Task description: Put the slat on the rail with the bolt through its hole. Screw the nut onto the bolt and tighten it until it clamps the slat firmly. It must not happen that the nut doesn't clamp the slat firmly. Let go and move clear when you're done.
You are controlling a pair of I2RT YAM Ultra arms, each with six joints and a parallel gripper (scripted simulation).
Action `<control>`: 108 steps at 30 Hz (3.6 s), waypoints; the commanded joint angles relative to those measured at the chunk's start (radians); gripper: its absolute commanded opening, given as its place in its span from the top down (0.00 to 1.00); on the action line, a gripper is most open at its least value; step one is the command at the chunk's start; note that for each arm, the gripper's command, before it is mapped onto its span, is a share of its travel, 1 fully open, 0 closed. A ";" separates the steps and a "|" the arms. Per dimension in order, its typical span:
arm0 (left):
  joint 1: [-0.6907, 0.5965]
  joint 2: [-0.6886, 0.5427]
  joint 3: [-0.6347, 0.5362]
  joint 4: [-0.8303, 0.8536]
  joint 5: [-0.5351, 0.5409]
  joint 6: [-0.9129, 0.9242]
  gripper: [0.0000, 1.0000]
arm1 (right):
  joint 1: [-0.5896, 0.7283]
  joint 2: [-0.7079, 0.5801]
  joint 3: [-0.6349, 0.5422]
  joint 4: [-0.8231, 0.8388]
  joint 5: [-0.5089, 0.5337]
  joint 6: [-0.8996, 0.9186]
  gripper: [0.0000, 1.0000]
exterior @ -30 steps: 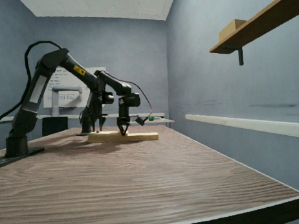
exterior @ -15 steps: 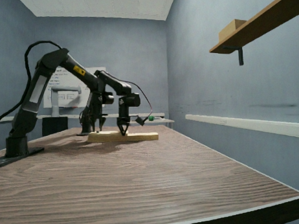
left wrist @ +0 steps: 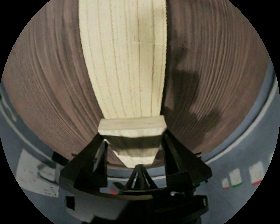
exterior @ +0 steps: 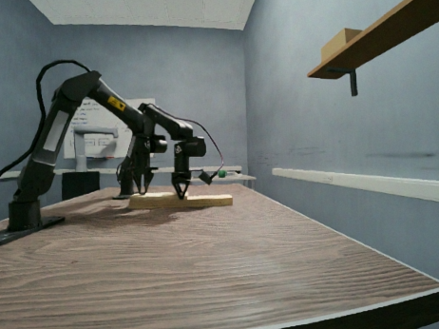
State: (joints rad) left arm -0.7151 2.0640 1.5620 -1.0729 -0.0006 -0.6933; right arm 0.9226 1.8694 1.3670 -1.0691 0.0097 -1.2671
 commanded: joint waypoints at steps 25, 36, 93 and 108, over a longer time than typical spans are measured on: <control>0.000 -0.008 0.004 0.001 0.000 0.000 0.28 | 0.000 -0.006 0.004 0.001 0.000 0.000 0.88; 0.000 -0.008 0.004 0.001 0.000 0.000 0.28 | -0.001 -0.006 0.004 0.001 -0.002 0.096 0.88; 0.000 -0.008 0.004 0.001 0.000 0.000 0.28 | -0.008 -0.006 0.002 0.003 -0.015 2.067 0.88; 0.000 -0.008 0.004 0.001 0.000 0.000 0.28 | -0.009 -0.007 0.002 0.004 -0.017 2.625 0.88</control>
State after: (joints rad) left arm -0.7151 2.0640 1.5620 -1.0729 -0.0002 -0.6941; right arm 0.9226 1.8702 1.3670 -1.0645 -0.0029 1.1790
